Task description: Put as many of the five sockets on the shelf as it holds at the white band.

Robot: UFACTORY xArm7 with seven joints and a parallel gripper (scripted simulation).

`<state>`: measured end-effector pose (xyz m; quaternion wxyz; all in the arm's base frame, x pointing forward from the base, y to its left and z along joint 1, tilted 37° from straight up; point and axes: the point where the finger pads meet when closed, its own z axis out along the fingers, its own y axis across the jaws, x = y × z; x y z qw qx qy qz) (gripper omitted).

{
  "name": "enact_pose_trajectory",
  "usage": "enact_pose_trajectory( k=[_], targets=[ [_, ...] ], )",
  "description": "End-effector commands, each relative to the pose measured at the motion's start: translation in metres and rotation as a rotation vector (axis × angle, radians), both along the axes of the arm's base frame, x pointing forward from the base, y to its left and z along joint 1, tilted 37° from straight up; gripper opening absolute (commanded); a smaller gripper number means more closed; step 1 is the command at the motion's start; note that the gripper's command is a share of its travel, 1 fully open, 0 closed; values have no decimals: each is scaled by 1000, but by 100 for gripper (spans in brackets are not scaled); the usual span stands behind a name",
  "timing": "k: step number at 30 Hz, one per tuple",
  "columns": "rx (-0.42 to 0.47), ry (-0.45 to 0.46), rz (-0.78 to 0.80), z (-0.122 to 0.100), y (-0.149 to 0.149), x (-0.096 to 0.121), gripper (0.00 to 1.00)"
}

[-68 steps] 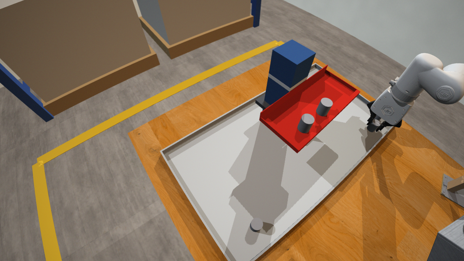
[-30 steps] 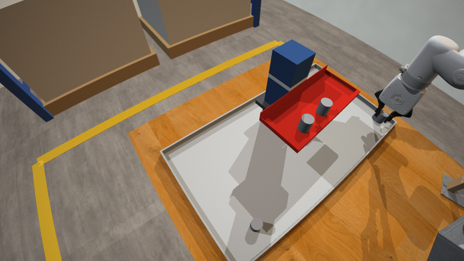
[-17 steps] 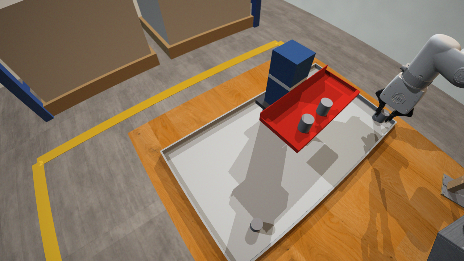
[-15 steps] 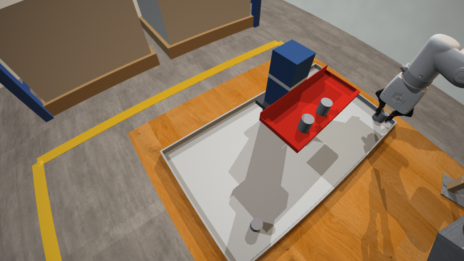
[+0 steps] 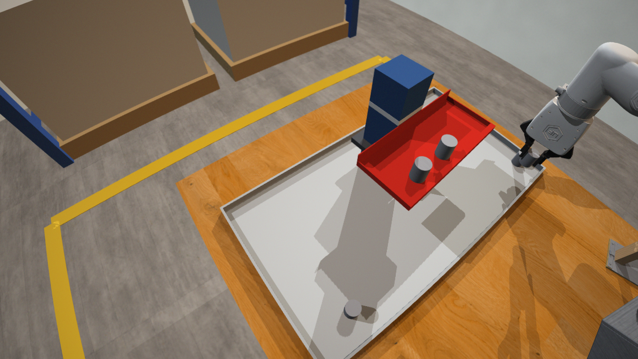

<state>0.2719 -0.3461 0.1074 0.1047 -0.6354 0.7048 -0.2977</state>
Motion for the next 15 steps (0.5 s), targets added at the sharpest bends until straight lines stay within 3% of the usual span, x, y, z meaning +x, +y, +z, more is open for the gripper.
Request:
enact_pose_trajectory(
  k=[1, 15],
  targets=[
    [-3, -1, -1, 7, 2, -8, 0],
    [-3, -1, -1, 34, 16, -47, 0]
  ],
)
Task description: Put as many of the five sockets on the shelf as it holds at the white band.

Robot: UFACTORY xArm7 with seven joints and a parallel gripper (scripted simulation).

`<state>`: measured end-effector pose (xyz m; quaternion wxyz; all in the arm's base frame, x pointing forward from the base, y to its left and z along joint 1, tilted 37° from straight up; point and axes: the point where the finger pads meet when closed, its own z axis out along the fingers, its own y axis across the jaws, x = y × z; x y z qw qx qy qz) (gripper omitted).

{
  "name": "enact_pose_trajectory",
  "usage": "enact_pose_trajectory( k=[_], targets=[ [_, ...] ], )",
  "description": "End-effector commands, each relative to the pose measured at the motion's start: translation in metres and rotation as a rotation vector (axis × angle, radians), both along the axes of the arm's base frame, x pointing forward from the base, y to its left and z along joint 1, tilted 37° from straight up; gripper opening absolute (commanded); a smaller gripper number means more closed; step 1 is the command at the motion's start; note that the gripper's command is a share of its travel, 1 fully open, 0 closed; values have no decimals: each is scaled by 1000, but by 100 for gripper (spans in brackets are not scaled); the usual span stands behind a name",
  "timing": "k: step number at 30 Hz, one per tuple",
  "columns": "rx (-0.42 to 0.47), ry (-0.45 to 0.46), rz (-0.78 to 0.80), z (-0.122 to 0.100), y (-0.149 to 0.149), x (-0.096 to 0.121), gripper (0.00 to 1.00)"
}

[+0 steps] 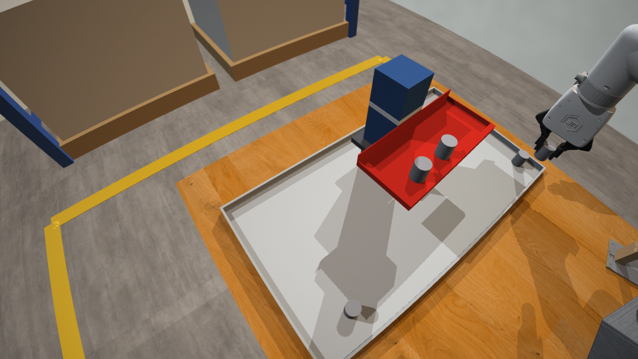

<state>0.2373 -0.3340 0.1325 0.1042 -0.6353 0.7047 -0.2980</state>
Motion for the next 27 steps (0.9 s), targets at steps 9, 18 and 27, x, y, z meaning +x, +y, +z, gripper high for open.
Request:
enact_pose_trajectory(
  k=[9, 18, 27],
  targets=[
    [-1, -1, 0, 28, 13, -39, 0],
    [-1, -1, 0, 51, 24, -70, 0],
    [-1, -1, 0, 65, 32, -91, 0]
  ],
)
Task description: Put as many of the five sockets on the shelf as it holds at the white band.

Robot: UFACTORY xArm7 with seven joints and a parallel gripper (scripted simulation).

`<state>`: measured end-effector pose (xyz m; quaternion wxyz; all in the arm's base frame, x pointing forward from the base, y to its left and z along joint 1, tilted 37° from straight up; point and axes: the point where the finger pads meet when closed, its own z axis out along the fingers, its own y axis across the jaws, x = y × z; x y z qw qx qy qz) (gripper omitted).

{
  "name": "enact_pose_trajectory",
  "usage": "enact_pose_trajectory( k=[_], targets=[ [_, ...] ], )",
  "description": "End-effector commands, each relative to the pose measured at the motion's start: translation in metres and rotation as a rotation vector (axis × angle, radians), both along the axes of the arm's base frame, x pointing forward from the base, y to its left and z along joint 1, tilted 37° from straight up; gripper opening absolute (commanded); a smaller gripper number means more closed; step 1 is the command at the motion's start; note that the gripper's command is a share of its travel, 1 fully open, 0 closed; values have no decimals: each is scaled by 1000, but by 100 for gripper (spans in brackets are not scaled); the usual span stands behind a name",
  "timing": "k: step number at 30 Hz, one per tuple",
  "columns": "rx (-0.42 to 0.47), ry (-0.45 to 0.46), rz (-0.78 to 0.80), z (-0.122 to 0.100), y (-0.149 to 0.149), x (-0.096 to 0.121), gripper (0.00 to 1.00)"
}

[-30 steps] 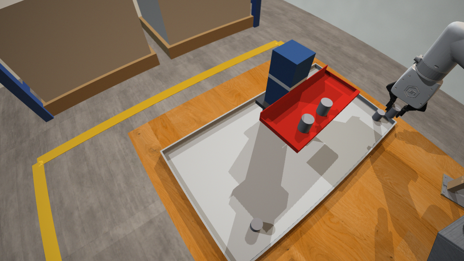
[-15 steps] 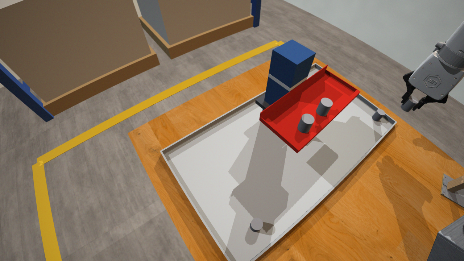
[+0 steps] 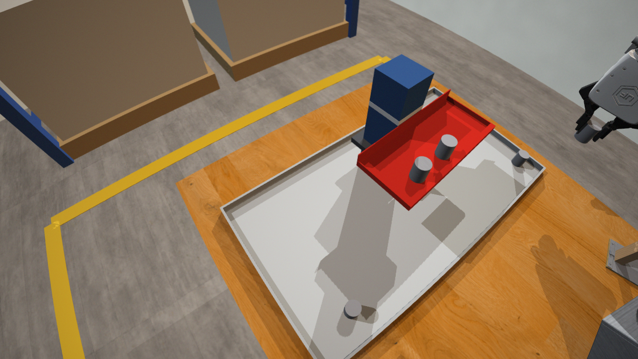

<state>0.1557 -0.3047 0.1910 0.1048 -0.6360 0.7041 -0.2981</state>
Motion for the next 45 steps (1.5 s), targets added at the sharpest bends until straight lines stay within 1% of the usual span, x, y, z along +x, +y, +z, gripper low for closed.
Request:
enact_pose_trajectory(
  k=[1, 11, 21, 36, 37, 38, 39, 40, 41, 43, 44, 45],
  targets=[
    [-2, -1, -2, 9, 3, -12, 0],
    [-2, -1, -2, 21, 9, -29, 0],
    [-2, -1, -2, 24, 11, -33, 0],
    [-2, -1, -2, 25, 12, -32, 0],
    [-5, -5, -1, 28, 18, -28, 0],
    [-10, -12, 3, 34, 32, -18, 0],
    [-16, -20, 7, 41, 54, -5, 0],
    [-16, -20, 7, 41, 54, -5, 0],
    [-20, -26, 11, 44, 81, 11, 0],
    [-20, -26, 11, 44, 81, 11, 0],
    [-19, -26, 13, 43, 110, 26, 0],
    [-19, -26, 13, 43, 110, 26, 0]
  ],
)
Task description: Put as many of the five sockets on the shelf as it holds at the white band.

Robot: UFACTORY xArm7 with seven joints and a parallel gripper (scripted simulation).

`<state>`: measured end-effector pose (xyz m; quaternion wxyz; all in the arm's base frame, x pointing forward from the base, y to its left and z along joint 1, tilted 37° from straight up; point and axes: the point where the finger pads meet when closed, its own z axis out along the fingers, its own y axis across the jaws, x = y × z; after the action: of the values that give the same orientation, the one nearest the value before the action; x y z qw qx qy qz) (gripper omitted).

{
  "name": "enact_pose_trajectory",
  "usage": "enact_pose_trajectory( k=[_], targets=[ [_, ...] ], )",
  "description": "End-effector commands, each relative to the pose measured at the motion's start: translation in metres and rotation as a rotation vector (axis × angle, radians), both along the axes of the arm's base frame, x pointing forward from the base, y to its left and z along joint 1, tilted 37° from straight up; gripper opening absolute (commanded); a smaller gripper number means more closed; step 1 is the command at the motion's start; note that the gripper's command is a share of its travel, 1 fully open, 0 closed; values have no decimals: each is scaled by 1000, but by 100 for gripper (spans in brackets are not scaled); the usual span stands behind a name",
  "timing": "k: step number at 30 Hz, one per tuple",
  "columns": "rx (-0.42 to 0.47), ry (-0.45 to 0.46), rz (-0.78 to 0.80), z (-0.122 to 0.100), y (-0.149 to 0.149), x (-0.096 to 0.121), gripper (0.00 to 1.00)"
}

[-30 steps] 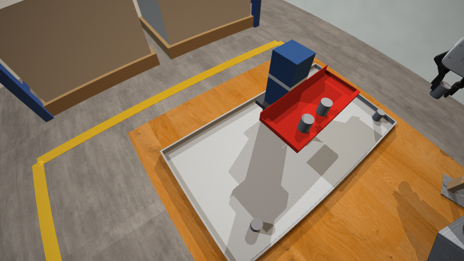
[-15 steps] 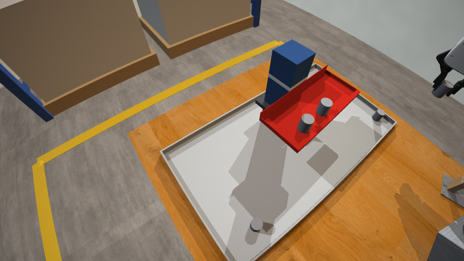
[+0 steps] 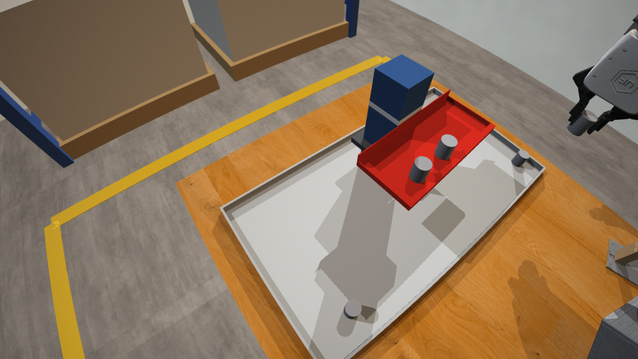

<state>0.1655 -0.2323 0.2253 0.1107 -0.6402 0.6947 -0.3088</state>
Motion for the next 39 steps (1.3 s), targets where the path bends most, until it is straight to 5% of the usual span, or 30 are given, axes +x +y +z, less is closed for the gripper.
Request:
enact_pose_trajectory(
  k=[1, 9, 26, 32, 36, 39],
  targets=[
    [-5, -4, -6, 9, 38, 16, 0],
    [10, 18, -20, -16, 102, 42, 0],
    [57, 10, -68, -5, 97, 50, 0],
    [150, -29, -208, 37, 88, 104, 0],
    [158, -38, -225, 43, 90, 116, 0],
    [173, -60, -257, 56, 98, 146, 0]
  ],
)
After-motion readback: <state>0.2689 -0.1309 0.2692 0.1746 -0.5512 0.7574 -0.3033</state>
